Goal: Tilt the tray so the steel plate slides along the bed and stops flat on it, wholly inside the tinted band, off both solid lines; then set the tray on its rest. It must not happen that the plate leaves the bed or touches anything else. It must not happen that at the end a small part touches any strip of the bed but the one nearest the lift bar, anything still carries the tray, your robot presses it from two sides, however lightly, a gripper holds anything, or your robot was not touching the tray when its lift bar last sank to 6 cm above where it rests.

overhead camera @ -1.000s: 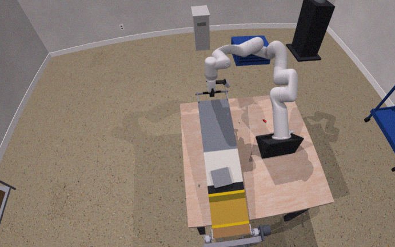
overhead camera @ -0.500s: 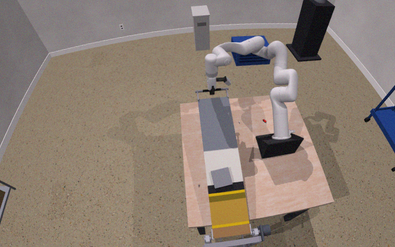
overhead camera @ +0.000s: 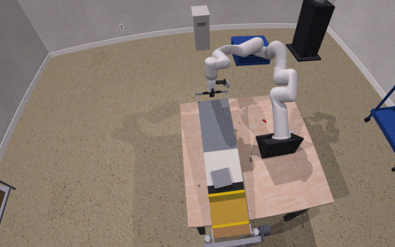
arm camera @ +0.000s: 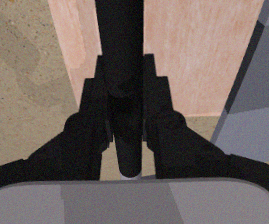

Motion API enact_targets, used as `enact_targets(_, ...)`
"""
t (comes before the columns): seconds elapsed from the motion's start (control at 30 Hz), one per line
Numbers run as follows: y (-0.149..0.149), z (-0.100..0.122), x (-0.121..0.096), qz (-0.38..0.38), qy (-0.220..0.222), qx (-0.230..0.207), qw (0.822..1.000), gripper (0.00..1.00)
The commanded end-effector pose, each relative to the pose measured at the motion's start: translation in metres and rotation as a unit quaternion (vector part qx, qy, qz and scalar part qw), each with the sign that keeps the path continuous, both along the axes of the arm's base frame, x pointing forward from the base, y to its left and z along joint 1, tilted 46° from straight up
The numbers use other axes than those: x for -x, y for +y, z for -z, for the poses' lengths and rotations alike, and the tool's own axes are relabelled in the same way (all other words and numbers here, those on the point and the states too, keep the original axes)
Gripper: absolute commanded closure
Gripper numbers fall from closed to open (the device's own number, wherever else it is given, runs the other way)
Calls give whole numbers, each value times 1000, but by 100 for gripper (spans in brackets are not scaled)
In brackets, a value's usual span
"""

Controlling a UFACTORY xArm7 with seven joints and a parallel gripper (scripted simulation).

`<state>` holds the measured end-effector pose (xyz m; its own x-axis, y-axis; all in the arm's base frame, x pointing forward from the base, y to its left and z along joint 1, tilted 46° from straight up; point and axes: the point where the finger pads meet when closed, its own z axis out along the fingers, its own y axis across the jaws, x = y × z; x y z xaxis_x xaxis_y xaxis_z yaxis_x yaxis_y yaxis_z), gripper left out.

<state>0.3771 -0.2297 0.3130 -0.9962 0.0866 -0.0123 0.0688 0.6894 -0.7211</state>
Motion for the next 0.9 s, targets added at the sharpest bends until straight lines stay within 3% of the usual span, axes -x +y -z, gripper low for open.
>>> enact_targets(0.0,1,-1,-2,-3,-2,0,1000,100)
enact_targets(0.1,1,-1,-2,-3,-2,0,1000,100)
enact_targets(0.3,71,-45,-7,-3,-2,0,1000,100)
enact_targets(0.5,6,-4,-2,-3,-2,0,1000,100)
enact_targets(0.87,0,0,-2,-3,-2,0,1000,100)
